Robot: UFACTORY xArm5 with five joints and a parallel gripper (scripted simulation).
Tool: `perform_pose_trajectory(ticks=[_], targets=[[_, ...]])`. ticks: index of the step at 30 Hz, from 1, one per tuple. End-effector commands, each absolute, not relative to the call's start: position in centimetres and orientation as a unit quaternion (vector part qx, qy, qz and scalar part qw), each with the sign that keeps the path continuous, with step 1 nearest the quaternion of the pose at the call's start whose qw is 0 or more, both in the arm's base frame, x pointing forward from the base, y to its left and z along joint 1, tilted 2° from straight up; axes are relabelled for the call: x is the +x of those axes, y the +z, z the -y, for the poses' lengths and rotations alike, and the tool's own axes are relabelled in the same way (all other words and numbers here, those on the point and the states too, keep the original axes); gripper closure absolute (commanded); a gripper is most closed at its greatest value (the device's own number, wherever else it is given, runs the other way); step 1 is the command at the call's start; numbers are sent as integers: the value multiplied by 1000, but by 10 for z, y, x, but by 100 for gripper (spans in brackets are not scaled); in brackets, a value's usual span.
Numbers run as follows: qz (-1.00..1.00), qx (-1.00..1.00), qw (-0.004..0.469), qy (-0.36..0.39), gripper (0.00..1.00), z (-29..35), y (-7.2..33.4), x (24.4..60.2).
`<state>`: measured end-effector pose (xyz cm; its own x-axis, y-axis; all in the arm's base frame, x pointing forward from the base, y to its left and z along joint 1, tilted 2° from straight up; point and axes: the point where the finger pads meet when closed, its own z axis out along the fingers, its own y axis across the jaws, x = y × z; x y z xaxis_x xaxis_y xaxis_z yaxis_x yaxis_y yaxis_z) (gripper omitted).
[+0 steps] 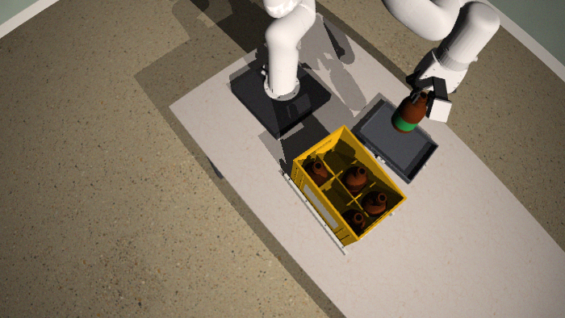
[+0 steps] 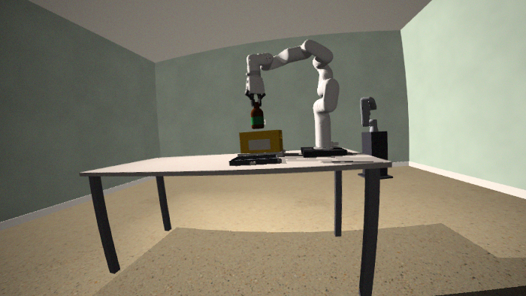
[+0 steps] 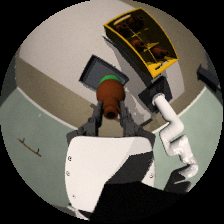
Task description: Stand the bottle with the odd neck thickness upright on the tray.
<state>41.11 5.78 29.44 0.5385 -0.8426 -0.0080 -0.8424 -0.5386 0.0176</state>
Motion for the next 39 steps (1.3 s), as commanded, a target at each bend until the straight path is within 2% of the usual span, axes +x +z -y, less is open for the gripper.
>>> perform_pose_trajectory(ticks=[1, 39], targets=[[480, 877, 5, -6, 100, -67, 296, 416], [480, 877, 4, -5, 100, -106, 297, 436]])
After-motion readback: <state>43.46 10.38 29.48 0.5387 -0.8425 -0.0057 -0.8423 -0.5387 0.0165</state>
